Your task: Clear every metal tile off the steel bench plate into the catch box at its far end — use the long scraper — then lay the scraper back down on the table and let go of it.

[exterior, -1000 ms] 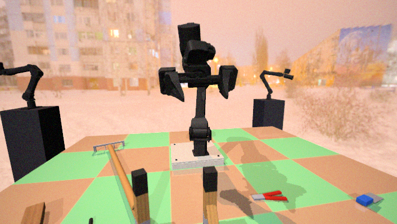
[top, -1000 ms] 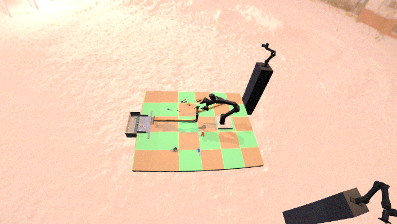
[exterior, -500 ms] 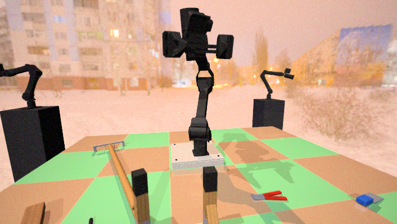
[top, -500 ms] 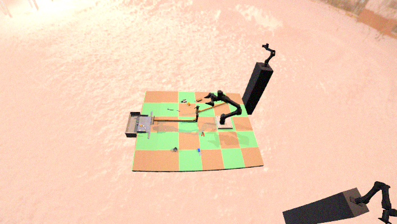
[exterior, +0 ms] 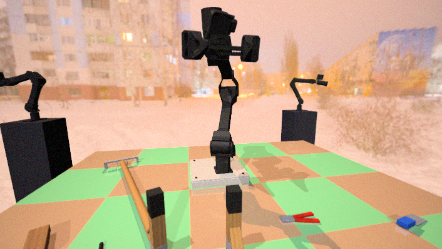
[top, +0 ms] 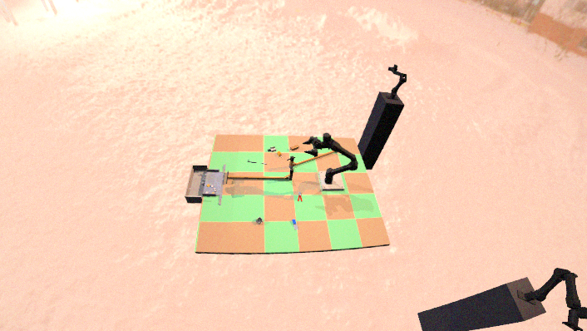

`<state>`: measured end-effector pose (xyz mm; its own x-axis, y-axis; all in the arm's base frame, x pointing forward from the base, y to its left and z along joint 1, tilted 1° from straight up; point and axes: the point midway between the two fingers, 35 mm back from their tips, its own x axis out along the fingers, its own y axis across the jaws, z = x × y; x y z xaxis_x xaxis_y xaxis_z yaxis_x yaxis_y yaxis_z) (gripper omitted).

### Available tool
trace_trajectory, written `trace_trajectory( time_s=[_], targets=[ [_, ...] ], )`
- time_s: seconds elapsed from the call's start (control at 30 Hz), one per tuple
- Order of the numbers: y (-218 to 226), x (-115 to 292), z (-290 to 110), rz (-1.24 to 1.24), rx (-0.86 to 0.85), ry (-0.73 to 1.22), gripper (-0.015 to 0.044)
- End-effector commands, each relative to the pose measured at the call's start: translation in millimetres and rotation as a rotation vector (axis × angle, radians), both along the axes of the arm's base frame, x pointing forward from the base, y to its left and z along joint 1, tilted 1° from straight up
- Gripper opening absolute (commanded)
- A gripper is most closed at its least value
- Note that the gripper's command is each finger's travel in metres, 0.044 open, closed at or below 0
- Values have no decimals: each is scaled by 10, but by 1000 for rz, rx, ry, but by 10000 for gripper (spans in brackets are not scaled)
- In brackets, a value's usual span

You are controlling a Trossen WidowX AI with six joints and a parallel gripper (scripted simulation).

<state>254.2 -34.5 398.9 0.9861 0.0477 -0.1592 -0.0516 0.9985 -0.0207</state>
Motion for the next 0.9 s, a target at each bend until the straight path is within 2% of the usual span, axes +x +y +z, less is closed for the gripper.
trace_trajectory(
  time_s=[0.0, 0.6, 0.87],
  targets=[
    [10, -6, 7, 5, 6, -2, 440],
    [7, 1, -3, 4, 6, 1, 440],
    [-84, 279, -466, -19, 32, 139, 440]
  ],
)
